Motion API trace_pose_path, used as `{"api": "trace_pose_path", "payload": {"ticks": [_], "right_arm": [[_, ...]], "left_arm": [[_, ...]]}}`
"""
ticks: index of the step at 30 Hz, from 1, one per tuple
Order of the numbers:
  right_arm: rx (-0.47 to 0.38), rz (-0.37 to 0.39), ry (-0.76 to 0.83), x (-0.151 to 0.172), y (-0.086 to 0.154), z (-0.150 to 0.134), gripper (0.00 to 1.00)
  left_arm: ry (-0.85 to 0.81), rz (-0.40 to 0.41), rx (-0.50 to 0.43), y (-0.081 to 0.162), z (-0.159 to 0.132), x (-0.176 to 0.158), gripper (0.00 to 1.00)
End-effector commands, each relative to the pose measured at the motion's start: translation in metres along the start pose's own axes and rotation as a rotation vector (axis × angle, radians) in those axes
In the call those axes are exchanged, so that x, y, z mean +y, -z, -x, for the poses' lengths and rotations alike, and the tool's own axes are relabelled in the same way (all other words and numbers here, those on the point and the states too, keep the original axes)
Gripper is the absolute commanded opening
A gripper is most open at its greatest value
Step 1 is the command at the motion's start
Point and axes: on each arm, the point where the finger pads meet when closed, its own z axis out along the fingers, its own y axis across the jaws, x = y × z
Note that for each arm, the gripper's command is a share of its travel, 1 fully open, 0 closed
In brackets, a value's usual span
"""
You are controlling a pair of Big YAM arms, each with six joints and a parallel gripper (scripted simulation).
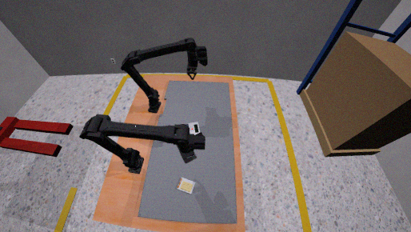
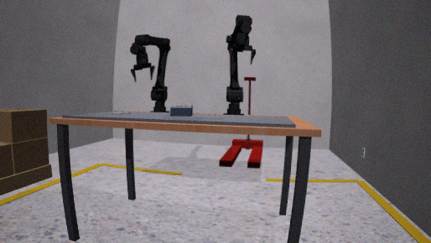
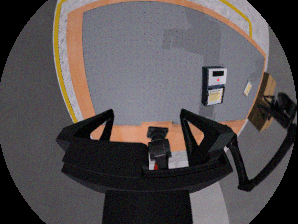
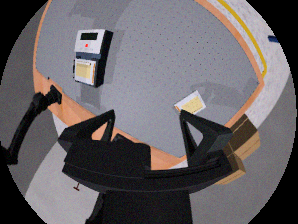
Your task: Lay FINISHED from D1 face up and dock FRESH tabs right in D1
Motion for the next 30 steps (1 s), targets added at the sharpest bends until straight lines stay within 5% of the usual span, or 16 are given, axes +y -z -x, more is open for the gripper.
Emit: {"api": "trace_pose_path", "payload": {"ticks": [1, 20, 30], "right_arm": [[-0.037, -0.036, -0.134, -0.017, 0.034, 0.002, 0.98], [0.03, -0.12, -0.541, -0.066, 0.08, -0.05, 0.98], [0.031, -0.122, -0.55, -0.081, 0.097, -0.071, 0.98]], "left_arm": [[-0.014, 0.005, -0.043, 0.022, 0.01, 0.0, 1.0], [-0.014, 0.005, -0.043, 0.022, 0.01, 0.0, 1.0], [-0.014, 0.005, -0.043, 0.022, 0.01, 0.0, 1.0]]}}
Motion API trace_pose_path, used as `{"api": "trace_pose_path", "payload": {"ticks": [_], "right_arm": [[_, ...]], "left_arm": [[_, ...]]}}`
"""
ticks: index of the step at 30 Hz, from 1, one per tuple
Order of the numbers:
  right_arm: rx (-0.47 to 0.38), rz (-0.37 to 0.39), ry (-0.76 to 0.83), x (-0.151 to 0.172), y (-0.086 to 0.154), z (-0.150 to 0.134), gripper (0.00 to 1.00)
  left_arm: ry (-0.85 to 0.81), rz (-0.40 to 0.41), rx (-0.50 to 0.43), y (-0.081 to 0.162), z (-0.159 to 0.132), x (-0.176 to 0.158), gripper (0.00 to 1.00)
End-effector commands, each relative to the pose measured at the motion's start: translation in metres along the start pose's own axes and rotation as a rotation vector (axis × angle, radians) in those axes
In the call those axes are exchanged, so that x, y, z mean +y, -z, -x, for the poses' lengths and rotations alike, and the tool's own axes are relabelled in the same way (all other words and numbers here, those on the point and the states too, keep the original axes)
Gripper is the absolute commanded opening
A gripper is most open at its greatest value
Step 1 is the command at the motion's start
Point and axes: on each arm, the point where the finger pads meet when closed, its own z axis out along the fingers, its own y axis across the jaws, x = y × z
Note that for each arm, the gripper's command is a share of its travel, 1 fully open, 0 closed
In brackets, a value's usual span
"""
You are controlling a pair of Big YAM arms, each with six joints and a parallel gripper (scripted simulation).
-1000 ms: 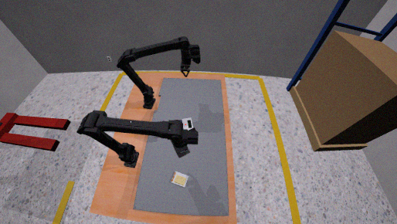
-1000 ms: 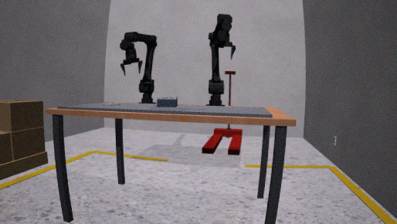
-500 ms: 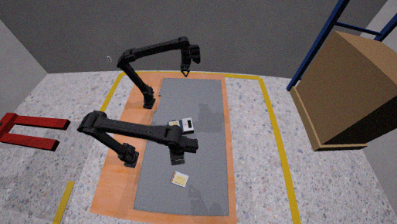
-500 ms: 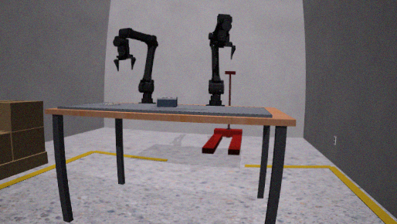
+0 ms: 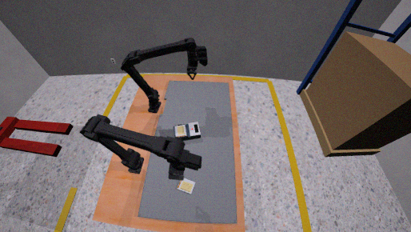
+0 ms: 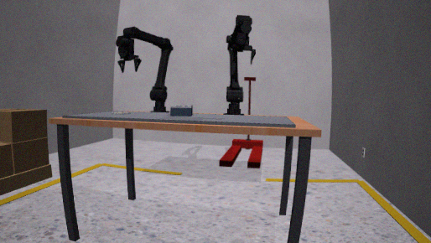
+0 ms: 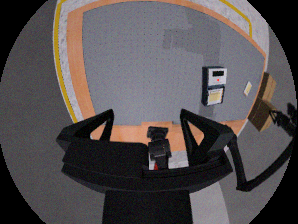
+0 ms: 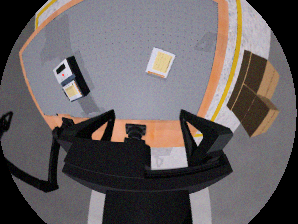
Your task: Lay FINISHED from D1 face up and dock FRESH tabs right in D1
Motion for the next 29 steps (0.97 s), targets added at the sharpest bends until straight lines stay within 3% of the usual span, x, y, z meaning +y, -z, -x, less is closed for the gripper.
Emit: {"api": "trace_pose_path", "payload": {"ticks": [1, 11, 16, 29], "right_arm": [[-0.047, -0.01, -0.009, -0.006, 0.024, 0.005, 0.98], [-0.047, -0.01, -0.009, -0.006, 0.024, 0.005, 0.98], [-0.13, 0.001, 0.003, -0.005, 0.037, 0.011, 0.98], [-0.13, 0.001, 0.003, -0.004, 0.04, 0.012, 1.0]], "left_arm": [[-0.014, 0.005, -0.043, 0.022, 0.01, 0.0, 1.0], [-0.014, 0.005, -0.043, 0.022, 0.01, 0.0, 1.0], [-0.014, 0.005, -0.043, 0.022, 0.01, 0.0, 1.0], [-0.014, 0.005, -0.043, 0.022, 0.01, 0.0, 1.0]]}}
